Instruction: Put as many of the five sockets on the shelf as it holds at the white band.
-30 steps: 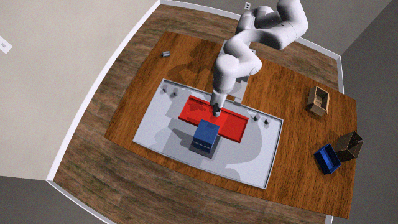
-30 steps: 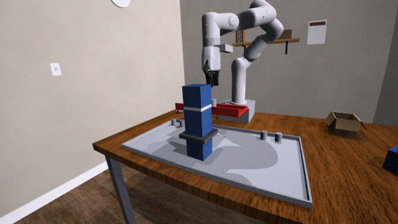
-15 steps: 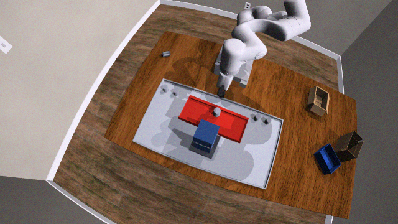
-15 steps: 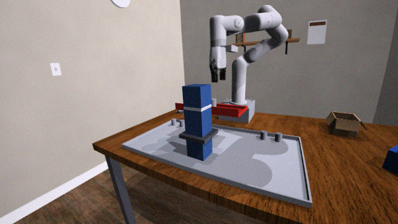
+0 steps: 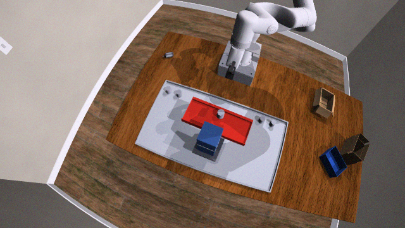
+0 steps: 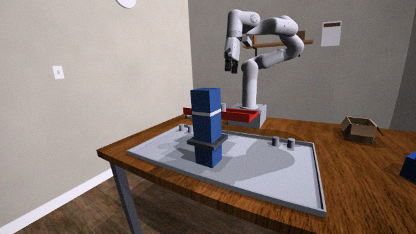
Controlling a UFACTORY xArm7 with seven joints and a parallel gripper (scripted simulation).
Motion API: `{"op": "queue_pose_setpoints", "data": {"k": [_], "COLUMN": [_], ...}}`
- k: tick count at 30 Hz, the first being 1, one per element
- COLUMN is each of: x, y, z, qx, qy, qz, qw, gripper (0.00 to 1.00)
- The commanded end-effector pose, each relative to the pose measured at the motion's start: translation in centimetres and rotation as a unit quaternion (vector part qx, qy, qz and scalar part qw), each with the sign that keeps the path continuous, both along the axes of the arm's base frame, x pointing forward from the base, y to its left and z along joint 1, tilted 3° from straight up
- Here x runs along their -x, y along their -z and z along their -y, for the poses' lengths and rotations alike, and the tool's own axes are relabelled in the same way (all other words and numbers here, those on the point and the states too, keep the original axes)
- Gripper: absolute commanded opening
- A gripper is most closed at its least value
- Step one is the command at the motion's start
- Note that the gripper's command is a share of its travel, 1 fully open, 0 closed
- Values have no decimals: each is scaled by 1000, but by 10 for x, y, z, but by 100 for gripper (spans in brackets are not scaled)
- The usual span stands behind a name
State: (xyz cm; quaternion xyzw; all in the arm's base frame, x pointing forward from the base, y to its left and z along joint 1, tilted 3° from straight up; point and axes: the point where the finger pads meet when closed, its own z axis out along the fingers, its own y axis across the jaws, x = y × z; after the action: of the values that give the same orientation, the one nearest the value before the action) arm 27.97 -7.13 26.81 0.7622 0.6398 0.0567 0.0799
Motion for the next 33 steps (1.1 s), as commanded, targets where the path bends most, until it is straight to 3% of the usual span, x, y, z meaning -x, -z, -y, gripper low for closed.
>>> {"op": "queue_pose_setpoints", "data": {"k": [1,2,3,4,6,8,10,12,13,17,33], "x": [17,27,27,38,38,64,64,89,89,120,124], "y": [-44,-64,-64,-83,-83,-118,-118,-143,-143,-166,-168], "z": [10,13,13,15,15,15,15,14,14,12,12], "qx": [33,51,51,68,68,101,101,128,128,157,161], "qy": [-21,-34,-34,-49,-49,-80,-80,-110,-110,-146,-150], "qz": [61,93,93,126,126,192,192,249,249,314,322], "qw": [997,994,994,988,988,973,973,954,954,925,921], "gripper": [100,100,100,100,100,100,100,100,100,100,100]}}
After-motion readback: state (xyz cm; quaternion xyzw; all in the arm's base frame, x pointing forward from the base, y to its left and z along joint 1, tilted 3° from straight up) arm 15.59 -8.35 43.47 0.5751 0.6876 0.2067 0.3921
